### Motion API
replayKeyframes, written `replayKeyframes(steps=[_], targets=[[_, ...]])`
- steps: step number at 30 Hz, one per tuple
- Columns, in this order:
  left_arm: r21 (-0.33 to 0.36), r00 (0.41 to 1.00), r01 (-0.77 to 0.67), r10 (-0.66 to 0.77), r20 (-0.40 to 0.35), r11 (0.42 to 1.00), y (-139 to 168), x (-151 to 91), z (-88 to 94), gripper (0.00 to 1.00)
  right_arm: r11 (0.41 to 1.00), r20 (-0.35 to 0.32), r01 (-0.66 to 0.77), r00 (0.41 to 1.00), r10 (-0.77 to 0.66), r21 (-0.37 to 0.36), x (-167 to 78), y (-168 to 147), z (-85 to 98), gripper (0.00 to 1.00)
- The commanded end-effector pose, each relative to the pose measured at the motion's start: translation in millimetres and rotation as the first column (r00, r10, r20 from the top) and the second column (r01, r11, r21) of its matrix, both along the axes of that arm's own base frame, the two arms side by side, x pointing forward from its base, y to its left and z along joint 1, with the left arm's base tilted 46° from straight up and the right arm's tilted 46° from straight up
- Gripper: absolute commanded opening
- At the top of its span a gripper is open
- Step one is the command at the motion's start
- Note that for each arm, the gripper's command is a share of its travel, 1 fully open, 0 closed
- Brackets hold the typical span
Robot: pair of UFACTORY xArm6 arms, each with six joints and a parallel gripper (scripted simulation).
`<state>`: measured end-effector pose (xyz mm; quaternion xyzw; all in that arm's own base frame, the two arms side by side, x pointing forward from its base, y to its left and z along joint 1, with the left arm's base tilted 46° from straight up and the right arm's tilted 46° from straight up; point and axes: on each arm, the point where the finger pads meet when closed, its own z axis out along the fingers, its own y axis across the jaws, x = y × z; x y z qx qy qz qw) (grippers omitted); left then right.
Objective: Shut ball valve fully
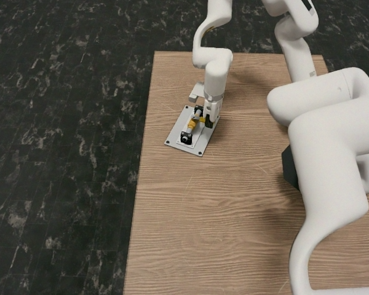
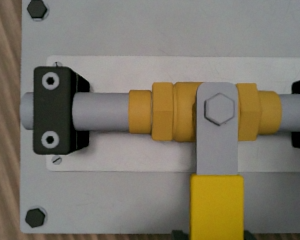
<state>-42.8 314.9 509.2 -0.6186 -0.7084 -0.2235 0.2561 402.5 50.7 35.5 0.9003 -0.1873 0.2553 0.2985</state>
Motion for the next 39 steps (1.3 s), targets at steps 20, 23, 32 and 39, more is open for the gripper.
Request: replayKeyframes(steps=[20, 23, 32, 39], targets=[[0.004, 1.0, 0.0, 0.0, 0.0, 1.0, -0.3, -0.1, 1.6, 1.0, 1.0, 0.002, -0.002, 1.0, 0.002, 0.002, 0.7, 1.1, 0.6, 0.69], [0.004, 1.0, 0.0, 0.0, 0.0, 1.0, -0.3, -0.1, 1.6, 1.0, 1.0, 0.002, -0.002, 1.0, 0.002, 0.002, 0.7, 1.1, 0.6, 0.69], [0.004, 1.0, 0.0, 0.0, 0.0, 1.0, -0.3, -0.1, 1.6, 1.0, 1.0, 0.002, -0.002, 1.0, 0.002, 0.002, 0.7, 1.1, 0.6, 0.69], [0.004, 1.0, 0.0, 0.0, 0.0, 1.0, -0.3, -0.1, 1.6, 1.0, 1.0, 0.002, -0.002, 1.0, 0.002, 0.002, 0.7, 1.1, 0.6, 0.69]])
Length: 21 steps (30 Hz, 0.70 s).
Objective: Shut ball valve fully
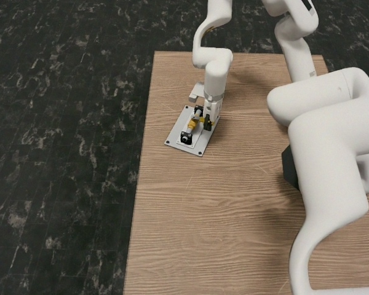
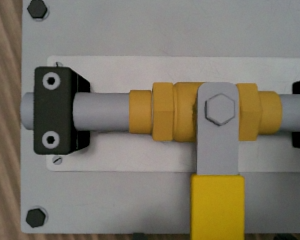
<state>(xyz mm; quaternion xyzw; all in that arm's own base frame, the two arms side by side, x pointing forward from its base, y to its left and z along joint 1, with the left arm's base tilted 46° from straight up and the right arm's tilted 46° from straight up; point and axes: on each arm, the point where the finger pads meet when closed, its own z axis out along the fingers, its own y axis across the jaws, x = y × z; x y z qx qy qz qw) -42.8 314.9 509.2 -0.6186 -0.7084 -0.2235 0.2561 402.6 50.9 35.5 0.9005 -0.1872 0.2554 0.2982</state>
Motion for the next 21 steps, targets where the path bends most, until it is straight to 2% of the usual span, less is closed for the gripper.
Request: replayKeyframes(steps=[1, 21], targets=[[0.004, 1.0, 0.0, 0.0, 0.0, 1.0, -0.3, -0.1, 1.6, 1.0, 1.0, 0.002, -0.001, 1.0, 0.001, 0.001, 0.6, 0.9, 0.6, 0.69], [0.004, 1.0, 0.0, 0.0, 0.0, 1.0, -0.3, -0.1, 1.6, 1.0, 1.0, 0.002, -0.001, 1.0, 0.001, 0.001, -0.2, 2.3, 2.1, 0.69]])
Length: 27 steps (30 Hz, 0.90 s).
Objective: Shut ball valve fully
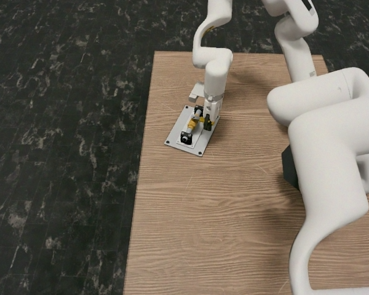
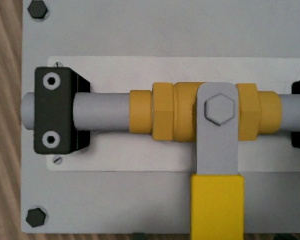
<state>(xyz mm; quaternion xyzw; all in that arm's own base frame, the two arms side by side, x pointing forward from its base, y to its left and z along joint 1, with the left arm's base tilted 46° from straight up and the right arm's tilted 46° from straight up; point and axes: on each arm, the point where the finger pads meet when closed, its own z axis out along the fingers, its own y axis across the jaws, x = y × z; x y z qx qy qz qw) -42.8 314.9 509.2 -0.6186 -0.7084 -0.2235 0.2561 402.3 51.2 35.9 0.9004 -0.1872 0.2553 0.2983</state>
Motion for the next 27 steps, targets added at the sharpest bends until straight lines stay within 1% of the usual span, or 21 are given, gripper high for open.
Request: replayKeyframes(steps=[1, 9, 21, 23, 27], targets=[[0.004, 1.0, 0.0, 0.0, 0.0, 1.0, -0.3, -0.1, 1.6, 1.0, 1.0, 0.002, -0.001, 1.0, 0.001, 0.001, -0.3, 2.5, 2.4, 0.69], [0.004, 1.0, 0.0, 0.0, 0.0, 1.0, -0.3, -0.1, 1.6, 1.0, 1.0, 0.002, -0.001, 1.0, 0.001, 0.001, -3.9, 9.2, 9.6, 0.69], [0.004, 1.0, 0.0, 0.0, 0.0, 1.0, -0.3, -0.1, 1.6, 1.0, 1.0, 0.002, -0.001, 1.0, 0.001, 0.002, -17.1, 33.0, 35.7, 0.69], [0.004, 1.0, 0.0, 0.0, 0.0, 1.0, -0.3, -0.1, 1.6, 1.0, 1.0, 0.002, -0.001, 1.0, 0.001, 0.002, -17.1, 33.0, 35.7, 0.69], [0.004, 1.0, 0.0, 0.0, 0.0, 1.0, -0.3, -0.1, 1.6, 1.0, 1.0, 0.002, -0.001, 1.0, 0.001, 0.002, -21.5, 41.1, 44.5, 0.69]])
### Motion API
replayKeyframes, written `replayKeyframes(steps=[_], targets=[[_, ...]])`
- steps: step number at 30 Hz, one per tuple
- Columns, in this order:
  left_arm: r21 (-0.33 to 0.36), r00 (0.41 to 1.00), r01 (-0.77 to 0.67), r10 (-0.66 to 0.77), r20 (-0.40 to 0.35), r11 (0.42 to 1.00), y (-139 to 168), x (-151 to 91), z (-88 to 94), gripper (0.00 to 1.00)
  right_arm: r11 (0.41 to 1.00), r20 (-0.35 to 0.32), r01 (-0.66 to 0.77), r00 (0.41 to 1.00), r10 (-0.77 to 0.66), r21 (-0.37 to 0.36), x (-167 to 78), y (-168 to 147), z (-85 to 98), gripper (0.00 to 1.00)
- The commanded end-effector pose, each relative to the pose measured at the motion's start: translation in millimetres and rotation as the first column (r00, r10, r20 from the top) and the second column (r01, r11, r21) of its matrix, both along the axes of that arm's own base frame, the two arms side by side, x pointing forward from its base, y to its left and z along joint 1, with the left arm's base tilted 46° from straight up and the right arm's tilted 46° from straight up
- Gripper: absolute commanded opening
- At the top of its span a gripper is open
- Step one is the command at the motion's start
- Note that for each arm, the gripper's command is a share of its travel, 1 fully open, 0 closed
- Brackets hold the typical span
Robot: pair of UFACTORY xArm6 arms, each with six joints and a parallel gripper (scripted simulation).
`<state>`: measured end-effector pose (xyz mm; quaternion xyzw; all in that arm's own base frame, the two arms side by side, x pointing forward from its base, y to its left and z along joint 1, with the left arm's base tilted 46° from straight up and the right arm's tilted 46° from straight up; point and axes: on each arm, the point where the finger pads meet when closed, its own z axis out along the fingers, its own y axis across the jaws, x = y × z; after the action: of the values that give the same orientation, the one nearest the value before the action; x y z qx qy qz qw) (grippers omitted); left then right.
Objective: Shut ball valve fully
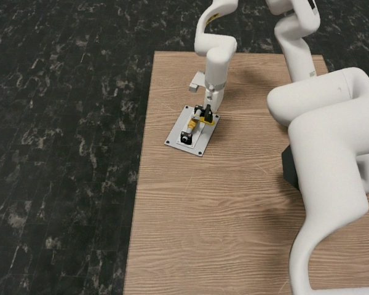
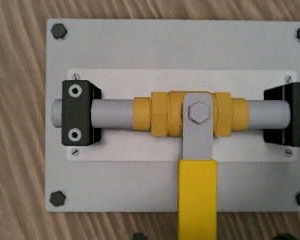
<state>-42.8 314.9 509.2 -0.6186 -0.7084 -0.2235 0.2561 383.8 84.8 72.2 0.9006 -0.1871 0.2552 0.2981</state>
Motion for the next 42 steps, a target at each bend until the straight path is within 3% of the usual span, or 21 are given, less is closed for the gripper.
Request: replayKeyframes(steps=[1, 17, 18, 42], targets=[[0.004, 1.0, 0.0, 0.0, 0.0, 1.0, -0.3, -0.1, 1.6, 1.0, 1.0, 0.002, -0.001, 1.0, 0.001, 0.001, -4.0, 9.4, 10.2, 0.69], [0.004, 1.0, 0.0, 0.0, 0.0, 1.0, -0.3, -0.1, 1.6, 1.0, 1.0, 0.002, -0.001, 1.0, 0.001, 0.001, -9.8, 19.8, 21.6, 0.69], [0.004, 1.0, 0.0, 0.0, 0.0, 1.0, -0.3, -0.1, 1.6, 1.0, 1.0, 0.002, -0.001, 1.0, 0.001, 0.001, -9.8, 19.8, 21.6, 0.0], [0.004, 1.0, 0.0, 0.0, 0.0, 1.0, -0.3, -0.1, 1.6, 1.0, 1.0, 0.002, -0.001, 1.0, 0.001, 0.001, -9.8, 19.8, 21.6, 0.0]])
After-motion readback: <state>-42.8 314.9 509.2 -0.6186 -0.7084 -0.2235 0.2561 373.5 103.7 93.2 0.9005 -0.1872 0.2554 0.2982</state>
